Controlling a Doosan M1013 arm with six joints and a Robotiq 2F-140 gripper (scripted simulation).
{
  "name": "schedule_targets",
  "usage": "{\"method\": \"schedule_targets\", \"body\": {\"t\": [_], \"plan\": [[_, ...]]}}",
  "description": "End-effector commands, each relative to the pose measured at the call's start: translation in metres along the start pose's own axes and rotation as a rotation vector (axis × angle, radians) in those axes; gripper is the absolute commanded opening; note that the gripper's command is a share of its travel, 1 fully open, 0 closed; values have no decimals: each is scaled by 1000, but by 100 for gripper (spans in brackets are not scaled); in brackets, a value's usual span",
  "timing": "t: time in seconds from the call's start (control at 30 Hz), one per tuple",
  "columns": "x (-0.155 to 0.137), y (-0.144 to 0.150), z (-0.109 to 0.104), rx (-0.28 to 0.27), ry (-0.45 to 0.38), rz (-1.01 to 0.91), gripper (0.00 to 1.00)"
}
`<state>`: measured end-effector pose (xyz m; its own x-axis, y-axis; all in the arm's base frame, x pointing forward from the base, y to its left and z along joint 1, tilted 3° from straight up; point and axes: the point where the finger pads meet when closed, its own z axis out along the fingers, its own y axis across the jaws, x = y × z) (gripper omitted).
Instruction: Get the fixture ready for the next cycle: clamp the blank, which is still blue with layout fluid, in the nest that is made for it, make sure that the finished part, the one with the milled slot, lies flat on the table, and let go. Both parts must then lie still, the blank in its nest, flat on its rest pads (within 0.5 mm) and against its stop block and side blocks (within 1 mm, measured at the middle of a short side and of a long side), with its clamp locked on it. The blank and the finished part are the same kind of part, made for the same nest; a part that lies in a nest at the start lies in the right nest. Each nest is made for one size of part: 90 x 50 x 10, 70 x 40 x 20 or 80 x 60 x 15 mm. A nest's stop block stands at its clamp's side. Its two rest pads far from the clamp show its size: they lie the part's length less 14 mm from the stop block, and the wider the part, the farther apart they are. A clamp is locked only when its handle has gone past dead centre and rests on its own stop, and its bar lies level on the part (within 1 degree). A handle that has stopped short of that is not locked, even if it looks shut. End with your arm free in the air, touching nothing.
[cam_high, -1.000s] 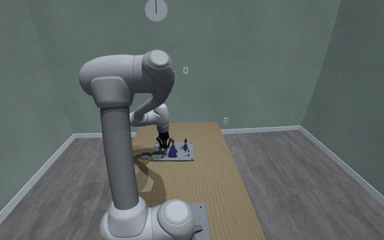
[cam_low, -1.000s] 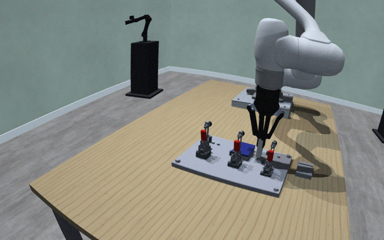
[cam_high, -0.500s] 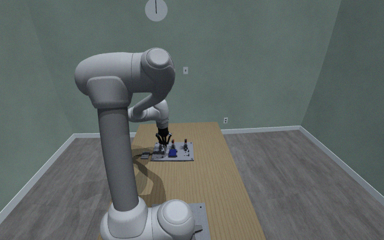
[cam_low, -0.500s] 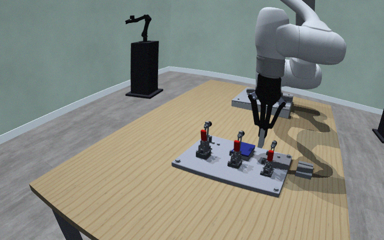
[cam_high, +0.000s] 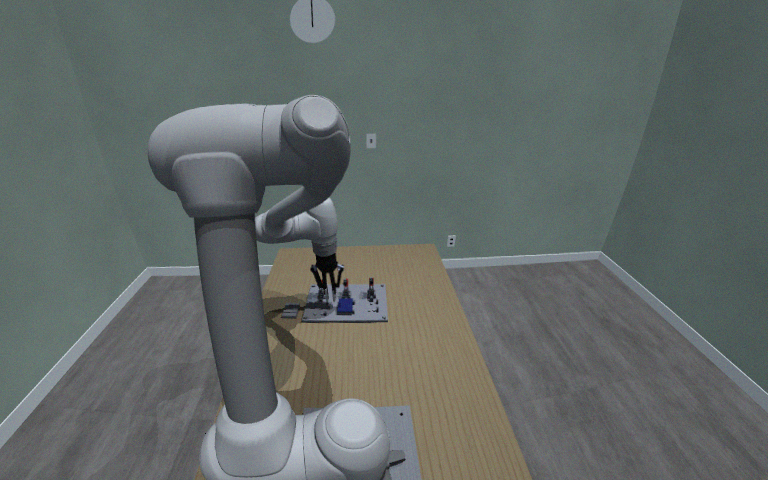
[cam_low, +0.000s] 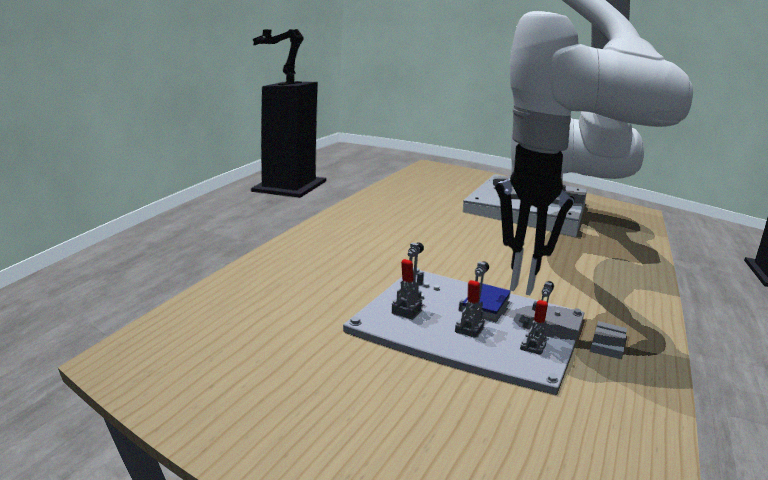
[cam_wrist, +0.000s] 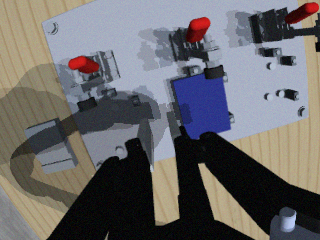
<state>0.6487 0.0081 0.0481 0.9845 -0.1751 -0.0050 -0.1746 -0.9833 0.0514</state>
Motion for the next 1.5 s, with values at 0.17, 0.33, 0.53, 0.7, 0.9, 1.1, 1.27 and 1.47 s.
{"method": "schedule_targets", "body": {"t": [0.17, 0.33, 0.53, 0.7, 0.9, 1.1, 1.27, 1.47], "plan": [[0, 0, -57, 0, 0, 0, 28], [0, 0, -109, 0, 0, 0, 28], [0, 0, -118, 0, 0, 0, 28], [0, 8, -118, 0, 0, 0, 28], [0, 40, -118, 0, 0, 0, 28], [0, 55, -118, 0, 0, 0, 28], [0, 58, -118, 0, 0, 0, 28], [0, 58, -118, 0, 0, 0, 28]]}}
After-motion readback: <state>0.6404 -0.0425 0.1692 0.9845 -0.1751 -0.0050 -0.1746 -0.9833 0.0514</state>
